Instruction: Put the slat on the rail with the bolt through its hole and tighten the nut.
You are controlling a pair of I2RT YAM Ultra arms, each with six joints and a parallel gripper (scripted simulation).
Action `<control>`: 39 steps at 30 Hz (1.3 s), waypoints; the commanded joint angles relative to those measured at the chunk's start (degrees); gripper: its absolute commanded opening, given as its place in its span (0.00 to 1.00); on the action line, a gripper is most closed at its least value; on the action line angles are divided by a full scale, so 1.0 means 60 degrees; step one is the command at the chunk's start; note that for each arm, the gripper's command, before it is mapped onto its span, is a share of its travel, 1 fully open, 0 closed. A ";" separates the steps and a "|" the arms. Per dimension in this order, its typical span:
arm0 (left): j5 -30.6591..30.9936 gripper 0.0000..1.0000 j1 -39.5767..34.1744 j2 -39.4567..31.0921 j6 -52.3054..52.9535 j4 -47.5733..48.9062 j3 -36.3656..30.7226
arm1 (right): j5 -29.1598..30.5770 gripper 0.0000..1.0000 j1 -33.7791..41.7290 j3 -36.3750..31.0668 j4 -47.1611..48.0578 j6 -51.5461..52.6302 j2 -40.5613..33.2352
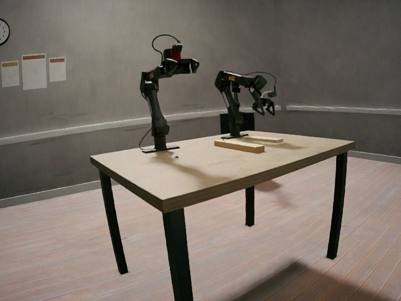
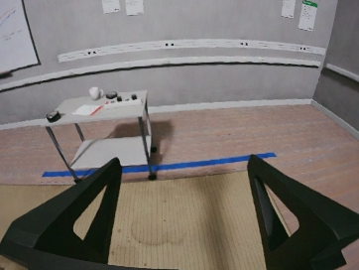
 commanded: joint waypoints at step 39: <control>-0.0063 1.00 -0.0715 0.0469 -0.0744 -0.4615 -0.1390 | -0.0016 1.00 0.0005 0.0069 -0.0035 -0.0020 -0.0031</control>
